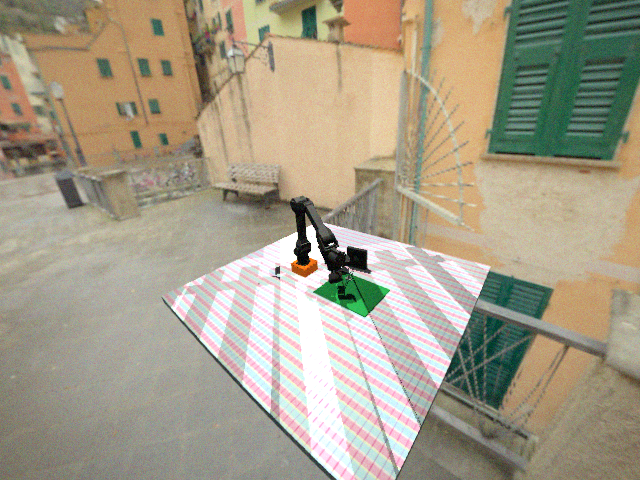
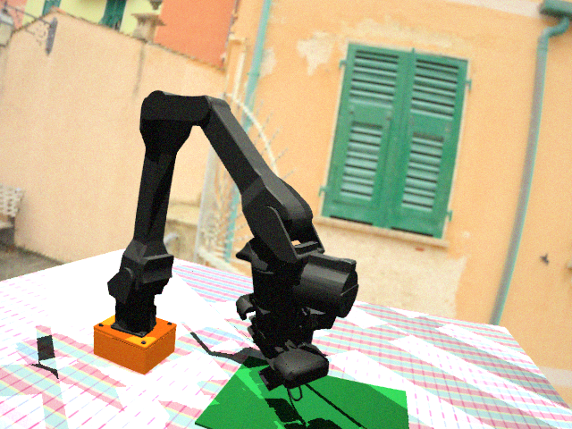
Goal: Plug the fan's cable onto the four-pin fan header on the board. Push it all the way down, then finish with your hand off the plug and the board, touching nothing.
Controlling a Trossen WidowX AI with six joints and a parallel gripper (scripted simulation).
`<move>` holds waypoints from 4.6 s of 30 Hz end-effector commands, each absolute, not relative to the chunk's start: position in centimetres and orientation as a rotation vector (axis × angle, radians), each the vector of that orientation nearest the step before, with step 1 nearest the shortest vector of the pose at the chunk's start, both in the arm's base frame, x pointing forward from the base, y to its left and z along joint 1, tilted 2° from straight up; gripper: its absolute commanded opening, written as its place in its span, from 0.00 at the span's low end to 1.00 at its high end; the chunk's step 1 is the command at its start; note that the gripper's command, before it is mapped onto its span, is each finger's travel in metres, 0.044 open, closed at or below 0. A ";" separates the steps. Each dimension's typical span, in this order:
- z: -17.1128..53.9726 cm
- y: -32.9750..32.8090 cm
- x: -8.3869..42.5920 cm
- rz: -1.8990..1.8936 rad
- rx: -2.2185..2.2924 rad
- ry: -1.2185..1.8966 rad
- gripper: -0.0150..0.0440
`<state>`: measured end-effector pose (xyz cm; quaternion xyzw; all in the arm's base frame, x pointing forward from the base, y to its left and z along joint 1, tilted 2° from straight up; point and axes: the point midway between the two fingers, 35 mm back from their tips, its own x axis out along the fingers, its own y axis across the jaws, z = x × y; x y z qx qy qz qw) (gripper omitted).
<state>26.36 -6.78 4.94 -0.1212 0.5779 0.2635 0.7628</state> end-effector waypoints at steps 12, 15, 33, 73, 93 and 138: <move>3.6 -6.8 26.2 0.640 -0.176 1.084 0.25; 3.5 -6.9 26.2 0.648 -0.162 1.045 0.25; 3.1 -7.3 25.9 0.673 -0.098 0.800 0.25; 5.0 -8.7 23.6 0.574 -0.099 0.227 0.25; 5.8 -8.8 23.3 0.557 -0.105 0.187 0.25; 3.4 -8.8 23.4 0.559 -0.104 0.186 0.25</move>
